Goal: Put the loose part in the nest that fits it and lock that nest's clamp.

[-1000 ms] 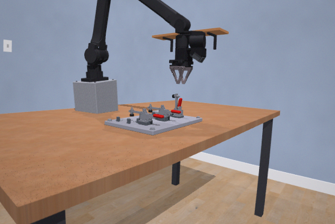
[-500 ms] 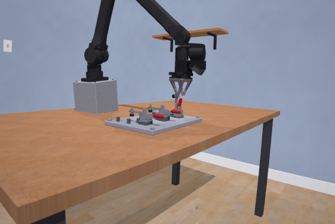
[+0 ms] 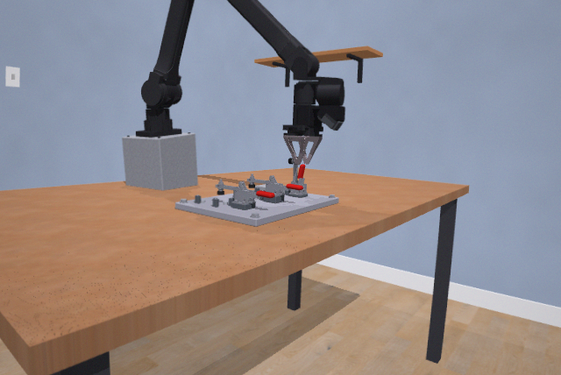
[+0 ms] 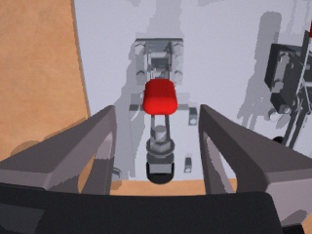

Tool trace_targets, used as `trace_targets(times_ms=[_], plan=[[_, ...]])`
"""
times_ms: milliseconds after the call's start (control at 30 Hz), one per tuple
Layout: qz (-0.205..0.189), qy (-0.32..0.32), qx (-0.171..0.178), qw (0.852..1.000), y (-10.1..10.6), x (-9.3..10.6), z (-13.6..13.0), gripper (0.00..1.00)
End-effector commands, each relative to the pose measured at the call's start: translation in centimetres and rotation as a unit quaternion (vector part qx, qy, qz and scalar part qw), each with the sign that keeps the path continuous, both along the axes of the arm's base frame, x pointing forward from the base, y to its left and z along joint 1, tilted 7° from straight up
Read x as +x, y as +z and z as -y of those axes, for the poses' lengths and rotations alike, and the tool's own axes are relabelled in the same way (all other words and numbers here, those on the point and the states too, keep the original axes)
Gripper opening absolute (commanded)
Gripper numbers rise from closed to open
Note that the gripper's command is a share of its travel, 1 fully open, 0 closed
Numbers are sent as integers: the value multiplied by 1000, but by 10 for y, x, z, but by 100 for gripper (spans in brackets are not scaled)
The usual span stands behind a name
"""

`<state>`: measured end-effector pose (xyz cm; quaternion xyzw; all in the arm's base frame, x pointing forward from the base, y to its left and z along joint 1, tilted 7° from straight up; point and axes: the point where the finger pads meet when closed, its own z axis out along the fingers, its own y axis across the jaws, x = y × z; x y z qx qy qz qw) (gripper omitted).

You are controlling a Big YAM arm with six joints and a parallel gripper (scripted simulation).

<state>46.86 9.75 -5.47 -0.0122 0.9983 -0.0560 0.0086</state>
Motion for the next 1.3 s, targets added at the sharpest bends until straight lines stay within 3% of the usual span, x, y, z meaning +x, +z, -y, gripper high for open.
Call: trace_targets(times_ms=[0, 1100, 1267], plan=[[9, -2, 2, 1000, 5, 7, 5, 45], [9, -1, 1, 1000, 5, 7, 5, 45], [-2, -1, -1, 1000, -11, 1, 8, 45]])
